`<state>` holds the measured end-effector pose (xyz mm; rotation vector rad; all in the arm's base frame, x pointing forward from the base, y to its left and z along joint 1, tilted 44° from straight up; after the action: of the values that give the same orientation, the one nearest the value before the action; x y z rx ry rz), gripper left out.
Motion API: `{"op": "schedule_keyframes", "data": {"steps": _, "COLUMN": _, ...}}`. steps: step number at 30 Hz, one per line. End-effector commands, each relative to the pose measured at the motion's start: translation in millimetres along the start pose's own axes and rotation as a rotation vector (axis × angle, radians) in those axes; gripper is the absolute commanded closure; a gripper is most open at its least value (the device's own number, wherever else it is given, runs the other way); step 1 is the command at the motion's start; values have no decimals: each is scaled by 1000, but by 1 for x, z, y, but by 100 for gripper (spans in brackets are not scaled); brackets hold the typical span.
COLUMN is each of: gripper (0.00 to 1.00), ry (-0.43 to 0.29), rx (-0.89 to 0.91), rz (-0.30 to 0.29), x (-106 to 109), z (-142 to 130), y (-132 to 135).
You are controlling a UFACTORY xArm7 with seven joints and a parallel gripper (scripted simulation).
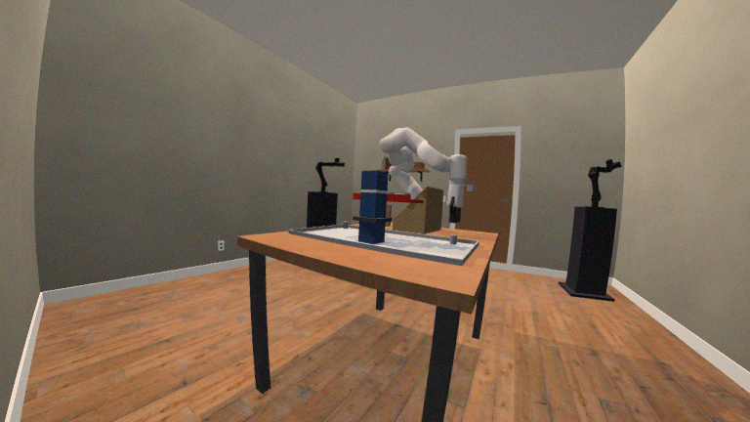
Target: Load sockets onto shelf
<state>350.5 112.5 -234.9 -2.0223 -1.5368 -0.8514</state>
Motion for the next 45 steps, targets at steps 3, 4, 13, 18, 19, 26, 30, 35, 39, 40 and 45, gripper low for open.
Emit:
{"op": "schedule_keyframes", "data": {"steps": 3, "gripper": 39, "ry": 4, "rx": 0, "rz": -2, "x": 0, "z": 1, "y": 1}}
{"op": "schedule_keyframes", "data": {"steps": 4, "gripper": 39, "ry": 4, "rx": 0, "rz": -2, "x": -2, "z": 1, "y": 1}}
{"op": "schedule_keyframes", "data": {"steps": 13, "gripper": 39, "ry": 4, "rx": 0, "rz": -2, "x": -22, "z": 2, "y": 1}}
{"op": "schedule_keyframes", "data": {"steps": 18, "gripper": 39, "ry": 4, "rx": 0, "rz": -2, "x": -28, "z": 2, "y": 1}}
{"op": "schedule_keyframes", "data": {"steps": 19, "gripper": 39, "ry": 4, "rx": 0, "rz": -2, "x": -28, "z": 2, "y": 1}}
{"op": "schedule_keyframes", "data": {"steps": 26, "gripper": 39, "ry": 4, "rx": 0, "rz": -2, "x": -30, "z": 2, "y": 1}}
{"op": "schedule_keyframes", "data": {"steps": 30, "gripper": 39, "ry": 4, "rx": 0, "rz": -2, "x": -34, "z": 2, "y": 1}}
{"op": "schedule_keyframes", "data": {"steps": 35, "gripper": 39, "ry": 4, "rx": 0, "rz": -2, "x": -49, "z": 3, "y": 1}}
{"op": "schedule_keyframes", "data": {"steps": 39, "gripper": 39, "ry": 4, "rx": 0, "rz": -2, "x": -57, "z": 3, "y": 1}}
{"op": "schedule_keyframes", "data": {"steps": 40, "gripper": 39, "ry": 4, "rx": 0, "rz": -2, "x": -57, "z": 3, "y": 1}}
{"op": "schedule_keyframes", "data": {"steps": 45, "gripper": 39, "ry": 4, "rx": 0, "rz": -2, "x": -58, "z": 3, "y": 1}}
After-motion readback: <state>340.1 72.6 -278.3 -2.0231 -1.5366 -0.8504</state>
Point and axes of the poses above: the point where the finger pads meet when closed, its own x axis back along the fingers, its own y axis across the jaws, z = x × y, the point moved 5 cm from there along x, back along the fingers
